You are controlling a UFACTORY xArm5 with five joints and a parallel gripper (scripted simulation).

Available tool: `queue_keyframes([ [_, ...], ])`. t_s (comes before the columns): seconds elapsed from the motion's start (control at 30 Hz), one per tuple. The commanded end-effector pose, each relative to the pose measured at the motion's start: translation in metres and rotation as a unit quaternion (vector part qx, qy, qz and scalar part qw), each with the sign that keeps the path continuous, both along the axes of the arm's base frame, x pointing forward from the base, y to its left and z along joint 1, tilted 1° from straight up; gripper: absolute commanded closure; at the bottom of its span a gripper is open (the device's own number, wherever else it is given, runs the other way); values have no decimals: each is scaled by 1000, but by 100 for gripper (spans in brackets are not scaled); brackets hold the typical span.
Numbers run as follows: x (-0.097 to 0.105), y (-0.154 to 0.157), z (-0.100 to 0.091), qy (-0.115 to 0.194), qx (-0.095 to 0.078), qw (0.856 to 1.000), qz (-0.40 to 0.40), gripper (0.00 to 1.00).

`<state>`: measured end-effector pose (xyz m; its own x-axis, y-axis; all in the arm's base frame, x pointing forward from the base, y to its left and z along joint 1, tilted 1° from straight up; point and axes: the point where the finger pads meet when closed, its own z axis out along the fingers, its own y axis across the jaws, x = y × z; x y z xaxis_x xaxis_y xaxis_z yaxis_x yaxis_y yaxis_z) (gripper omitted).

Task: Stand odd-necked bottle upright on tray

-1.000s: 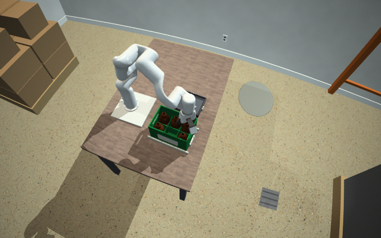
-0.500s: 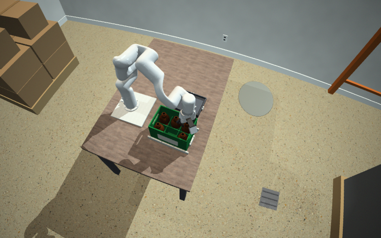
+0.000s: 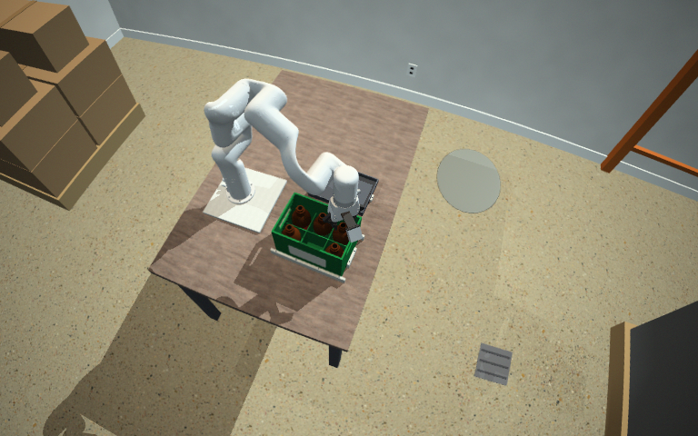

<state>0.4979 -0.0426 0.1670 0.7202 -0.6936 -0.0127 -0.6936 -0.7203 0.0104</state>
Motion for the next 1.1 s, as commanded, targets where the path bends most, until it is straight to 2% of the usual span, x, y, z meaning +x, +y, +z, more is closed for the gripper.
queue_keyframes([
  [0.0,1,0,11,-1,0,1000,0,35],
  [0.4,1,0,48,-1,0,1000,0,35],
  [0.87,1,0,58,-1,0,1000,0,35],
  [0.9,1,0,58,-1,0,1000,0,100],
  [1.07,1,0,58,-1,0,1000,0,100],
])
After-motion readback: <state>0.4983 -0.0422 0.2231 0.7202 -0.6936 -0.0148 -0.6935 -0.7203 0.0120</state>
